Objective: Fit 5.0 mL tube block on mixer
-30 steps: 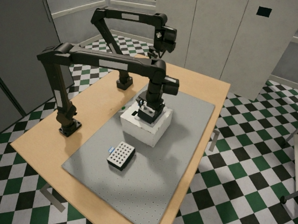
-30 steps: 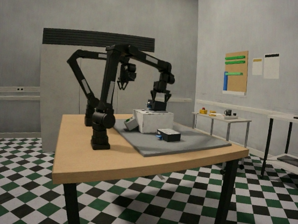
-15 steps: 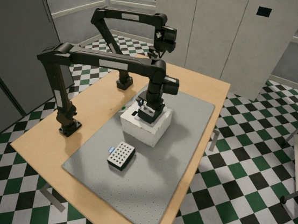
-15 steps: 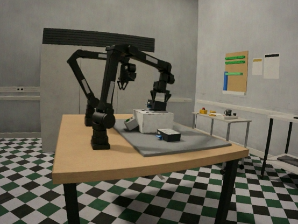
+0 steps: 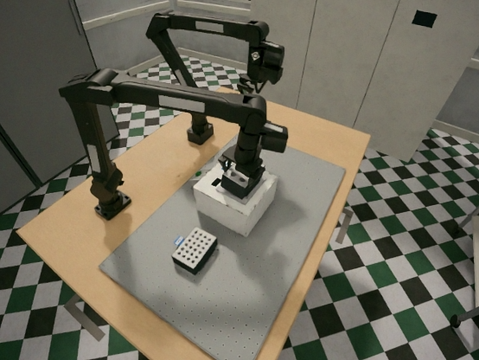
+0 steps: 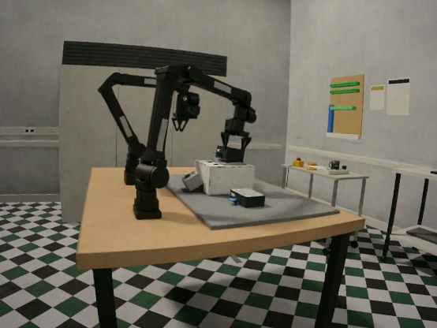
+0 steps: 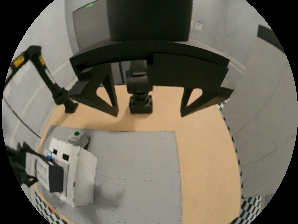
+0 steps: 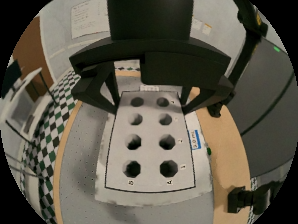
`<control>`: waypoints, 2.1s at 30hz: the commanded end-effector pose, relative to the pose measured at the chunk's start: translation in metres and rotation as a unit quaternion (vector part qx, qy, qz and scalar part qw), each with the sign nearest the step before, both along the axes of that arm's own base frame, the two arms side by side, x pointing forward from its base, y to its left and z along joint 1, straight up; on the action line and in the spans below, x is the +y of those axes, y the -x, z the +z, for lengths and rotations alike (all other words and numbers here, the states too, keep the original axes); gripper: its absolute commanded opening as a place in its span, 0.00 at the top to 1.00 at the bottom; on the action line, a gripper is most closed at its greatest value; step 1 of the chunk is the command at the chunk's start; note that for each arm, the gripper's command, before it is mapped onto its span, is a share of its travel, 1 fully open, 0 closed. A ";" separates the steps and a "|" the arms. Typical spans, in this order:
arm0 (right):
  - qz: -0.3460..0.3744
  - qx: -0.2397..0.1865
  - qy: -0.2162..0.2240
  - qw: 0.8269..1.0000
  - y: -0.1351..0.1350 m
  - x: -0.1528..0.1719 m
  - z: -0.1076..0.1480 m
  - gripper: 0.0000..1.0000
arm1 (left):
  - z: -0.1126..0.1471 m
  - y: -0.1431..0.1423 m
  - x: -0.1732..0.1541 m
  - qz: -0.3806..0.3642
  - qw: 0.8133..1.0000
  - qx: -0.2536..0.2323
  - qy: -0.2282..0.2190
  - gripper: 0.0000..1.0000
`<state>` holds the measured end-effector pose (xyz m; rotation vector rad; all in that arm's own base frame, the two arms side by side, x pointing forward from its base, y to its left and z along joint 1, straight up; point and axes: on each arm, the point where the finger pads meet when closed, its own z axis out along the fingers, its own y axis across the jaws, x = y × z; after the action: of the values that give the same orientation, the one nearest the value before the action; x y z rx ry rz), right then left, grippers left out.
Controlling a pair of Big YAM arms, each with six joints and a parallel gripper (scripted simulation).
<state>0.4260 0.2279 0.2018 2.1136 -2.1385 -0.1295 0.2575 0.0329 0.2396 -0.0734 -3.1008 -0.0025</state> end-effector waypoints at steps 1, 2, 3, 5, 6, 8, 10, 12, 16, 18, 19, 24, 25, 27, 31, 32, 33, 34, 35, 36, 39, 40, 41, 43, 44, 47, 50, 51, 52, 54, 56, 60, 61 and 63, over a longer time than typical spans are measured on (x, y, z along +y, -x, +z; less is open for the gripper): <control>0.005 -0.064 -0.038 0.997 -0.018 0.017 0.065 1.00 | 0.019 -0.015 0.004 0.007 1.000 -0.030 -0.004 0.00; 0.005 -0.062 -0.037 0.997 -0.018 0.018 0.064 1.00 | 0.018 -0.014 0.004 0.007 1.000 -0.028 -0.004 0.00; 0.006 -0.060 -0.036 0.998 -0.018 0.019 0.062 1.00 | 0.016 -0.013 0.004 0.007 1.000 -0.026 -0.004 0.00; 0.006 -0.057 -0.034 0.998 -0.019 0.019 0.058 1.00 | 0.013 -0.011 0.004 0.007 1.000 -0.022 -0.003 0.00; 0.005 -0.055 -0.034 0.998 -0.020 0.019 0.056 1.00 | 0.012 -0.010 0.004 0.007 1.000 -0.020 -0.003 0.00; 0.003 -0.052 -0.032 0.998 -0.022 0.018 0.052 1.00 | 0.009 -0.008 0.003 0.007 1.000 -0.016 -0.002 0.00; -0.001 -0.048 -0.030 0.998 -0.025 0.014 0.048 1.00 | 0.006 -0.006 0.003 0.007 1.000 -0.012 -0.002 0.00; -0.003 -0.047 -0.029 0.998 -0.026 0.013 0.046 1.00 | 0.004 -0.005 0.003 0.007 1.000 -0.010 -0.002 0.00; -0.006 -0.045 -0.028 0.999 -0.028 0.010 0.045 1.00 | -0.001 -0.002 0.003 0.007 1.000 -0.004 -0.001 0.00; -0.005 -0.047 -0.029 0.998 -0.027 0.010 0.047 1.00 | -0.001 -0.002 0.003 0.007 1.000 -0.003 -0.001 0.00; -0.003 -0.049 -0.028 0.998 -0.026 0.012 0.049 1.00 | -0.002 -0.001 0.003 0.006 1.000 -0.002 -0.001 0.00; 0.001 -0.058 -0.033 0.998 -0.022 0.014 0.059 1.00 | -0.003 -0.001 0.002 0.006 1.000 -0.001 -0.001 0.00; 0.001 -0.060 -0.034 0.998 -0.021 0.014 0.061 1.00 | -0.002 -0.001 0.002 0.006 1.000 -0.001 -0.001 0.00; 0.002 -0.063 -0.036 0.997 -0.020 0.013 0.065 1.00 | 0.001 -0.003 0.003 0.006 1.000 -0.005 -0.001 0.00; 0.002 -0.064 -0.036 0.997 -0.020 0.013 0.066 1.00 | 0.004 -0.005 0.003 0.006 1.000 -0.009 -0.002 0.00; 0.002 -0.065 -0.036 0.997 -0.020 0.013 0.066 1.00 | 0.005 -0.006 0.003 0.006 1.000 -0.011 -0.002 0.00; 0.002 -0.065 -0.037 0.997 -0.019 0.013 0.066 1.00 | 0.007 -0.007 0.003 0.006 1.000 -0.013 -0.002 0.00; 0.002 -0.065 -0.037 0.997 -0.019 0.013 0.067 1.00 | 0.008 -0.008 0.003 0.006 1.000 -0.015 -0.003 0.00; 0.002 -0.066 -0.037 0.997 -0.019 0.013 0.067 1.00 | 0.010 -0.009 0.004 0.006 1.000 -0.017 -0.003 0.00; 0.002 -0.066 -0.037 0.997 -0.019 0.013 0.068 1.00 | 0.011 -0.010 0.004 0.006 1.000 -0.019 -0.003 0.00; 0.002 -0.067 -0.038 0.997 -0.019 0.014 0.062 1.00 | 0.016 -0.012 0.004 0.006 1.000 -0.025 -0.004 0.00; 0.002 -0.067 -0.038 0.997 -0.020 0.014 0.058 1.00 | 0.017 -0.013 0.004 0.006 1.000 -0.027 -0.004 0.00; 0.003 -0.067 -0.038 0.997 -0.019 0.014 0.057 1.00 | 0.019 -0.014 0.004 0.006 1.000 -0.029 -0.004 0.00; 0.003 -0.064 -0.036 0.997 -0.018 0.013 0.054 1.00 | 0.022 -0.016 0.005 0.006 0.999 -0.032 -0.005 0.00; 0.003 -0.062 -0.036 0.997 -0.017 0.013 0.053 1.00 | 0.022 -0.016 0.005 0.006 0.999 -0.033 -0.005 0.00; 0.003 -0.060 -0.035 0.998 -0.016 0.012 0.051 1.00 | 0.023 -0.017 0.005 0.006 0.999 -0.033 -0.005 0.00; 0.003 -0.056 -0.033 0.998 -0.014 0.011 0.047 1.00 | 0.024 -0.017 0.005 0.006 0.999 -0.035 -0.005 0.00; 0.003 -0.055 -0.033 0.998 -0.013 0.011 0.045 1.00 | 0.024 -0.017 0.005 0.006 0.999 -0.035 -0.005 0.00; 0.003 -0.054 -0.032 0.998 -0.012 0.011 0.044 1.00 | 0.025 -0.018 0.005 0.006 0.999 -0.036 -0.006 0.00; 0.003 -0.051 -0.031 0.998 -0.011 0.010 0.041 1.00 | 0.026 -0.018 0.005 0.006 0.999 -0.037 -0.006 0.00; 0.004 -0.048 -0.029 0.998 -0.009 0.009 0.038 1.00 | 0.026 -0.018 0.005 0.006 0.999 -0.038 -0.006 0.00; 0.004 -0.041 -0.026 0.999 -0.005 0.008 0.032 1.00 | 0.028 -0.019 0.005 0.006 0.999 -0.039 -0.006 0.00; 0.004 -0.040 -0.025 0.999 -0.004 0.007 0.031 1.00 | 0.027 -0.019 0.005 0.006 0.999 -0.039 -0.006 0.00; 0.004 -0.038 -0.024 0.999 -0.003 0.007 0.029 1.00 | 0.026 -0.018 0.005 0.006 0.999 -0.037 -0.006 0.00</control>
<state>0.4280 0.2293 0.1997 2.1182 -2.1412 -0.1263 0.2574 0.0329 0.2395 -0.0734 -3.1007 -0.0024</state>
